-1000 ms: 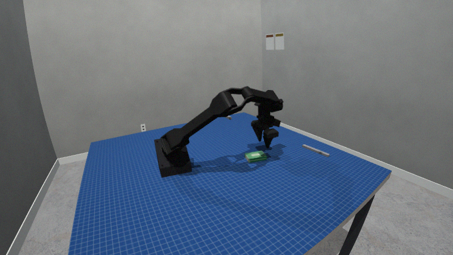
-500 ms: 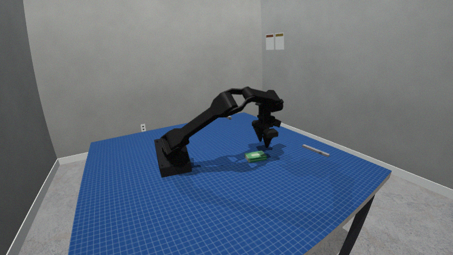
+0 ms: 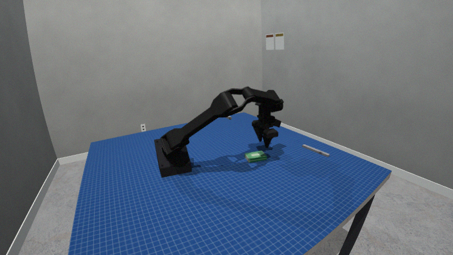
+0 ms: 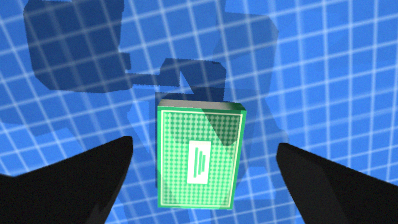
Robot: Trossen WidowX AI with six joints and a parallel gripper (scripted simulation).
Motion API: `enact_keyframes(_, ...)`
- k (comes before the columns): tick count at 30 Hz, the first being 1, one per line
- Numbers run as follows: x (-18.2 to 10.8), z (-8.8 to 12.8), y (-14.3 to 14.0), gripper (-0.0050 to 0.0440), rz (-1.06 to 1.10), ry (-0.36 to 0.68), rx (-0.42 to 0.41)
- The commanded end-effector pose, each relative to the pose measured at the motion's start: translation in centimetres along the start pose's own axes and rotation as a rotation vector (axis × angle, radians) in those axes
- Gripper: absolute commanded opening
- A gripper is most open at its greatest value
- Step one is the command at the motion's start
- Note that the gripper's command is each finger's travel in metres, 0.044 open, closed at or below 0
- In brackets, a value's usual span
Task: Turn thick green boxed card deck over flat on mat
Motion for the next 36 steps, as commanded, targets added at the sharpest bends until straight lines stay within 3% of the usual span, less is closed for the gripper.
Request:
enact_keyframes(1, 0.3, 0.9, -0.7, 0.0384, -0.022, -0.022, 0.005)
enact_keyframes(36, 0.1, -1.5, -0.4, 0.0384, -0.006, -0.008, -0.002)
Point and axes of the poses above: the point midway between the two fingers, 35 mm back from their tips, its own z axis back along the fingers, its own y axis across the jaws, x = y × z, the point moved 7 cm from there along z, back along the fingers, and after that the axes turned 3 degrees about z, right-handed, at the moved point
